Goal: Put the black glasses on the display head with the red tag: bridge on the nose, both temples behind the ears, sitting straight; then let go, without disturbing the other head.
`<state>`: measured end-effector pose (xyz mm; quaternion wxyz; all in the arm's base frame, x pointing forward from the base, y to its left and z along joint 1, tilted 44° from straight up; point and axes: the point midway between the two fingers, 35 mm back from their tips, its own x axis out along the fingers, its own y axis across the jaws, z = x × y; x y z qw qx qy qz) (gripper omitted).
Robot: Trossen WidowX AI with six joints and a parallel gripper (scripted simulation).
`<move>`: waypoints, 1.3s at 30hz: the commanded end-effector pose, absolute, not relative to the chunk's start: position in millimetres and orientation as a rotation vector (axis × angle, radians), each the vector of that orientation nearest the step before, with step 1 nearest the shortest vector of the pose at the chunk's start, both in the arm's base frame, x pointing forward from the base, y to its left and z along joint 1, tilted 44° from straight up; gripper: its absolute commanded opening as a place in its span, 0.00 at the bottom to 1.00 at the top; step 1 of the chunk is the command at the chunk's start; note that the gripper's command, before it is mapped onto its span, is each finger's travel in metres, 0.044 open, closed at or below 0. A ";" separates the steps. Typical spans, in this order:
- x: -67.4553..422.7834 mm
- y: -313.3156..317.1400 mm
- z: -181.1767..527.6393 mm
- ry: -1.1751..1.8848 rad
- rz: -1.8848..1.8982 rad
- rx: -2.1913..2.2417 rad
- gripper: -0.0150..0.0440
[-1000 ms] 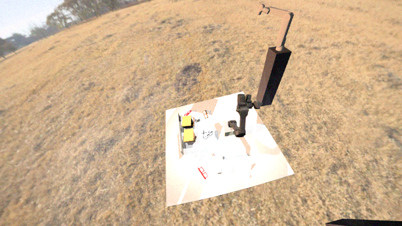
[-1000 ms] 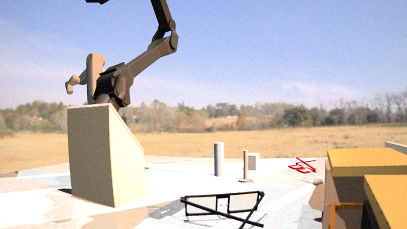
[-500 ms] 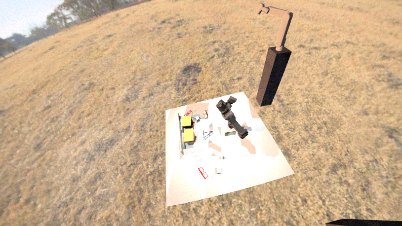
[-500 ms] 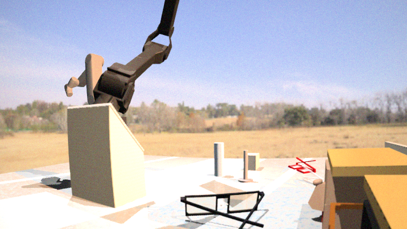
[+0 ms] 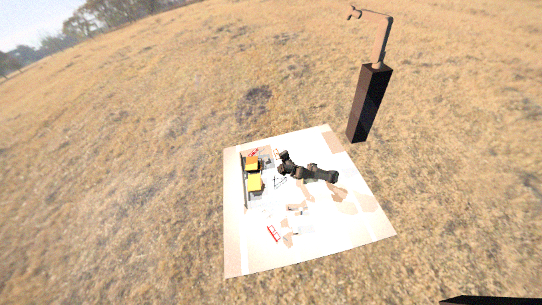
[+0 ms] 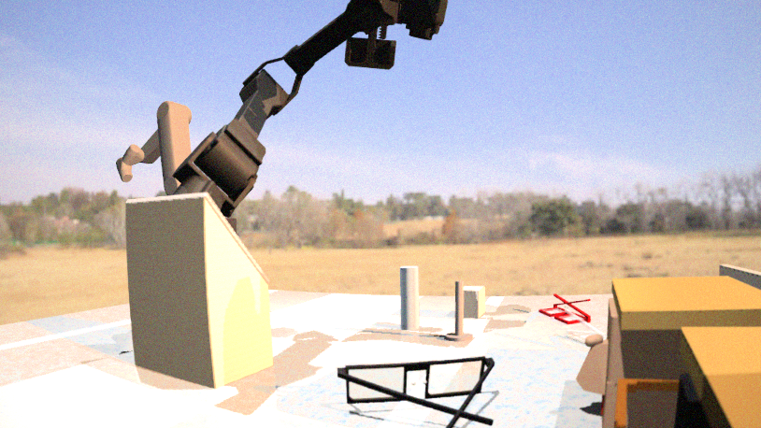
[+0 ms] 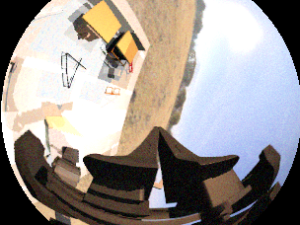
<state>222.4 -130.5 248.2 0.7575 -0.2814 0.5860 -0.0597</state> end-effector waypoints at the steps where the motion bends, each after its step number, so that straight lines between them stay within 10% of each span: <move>1: 243.9 -72.1 238.5 1.148 0.133 -0.692 0.25; 20: 153.0 205.8 221.8 0.302 1.543 -1.027 0.25; 39: 135.3 223.3 217.5 0.223 1.642 -1.031 0.25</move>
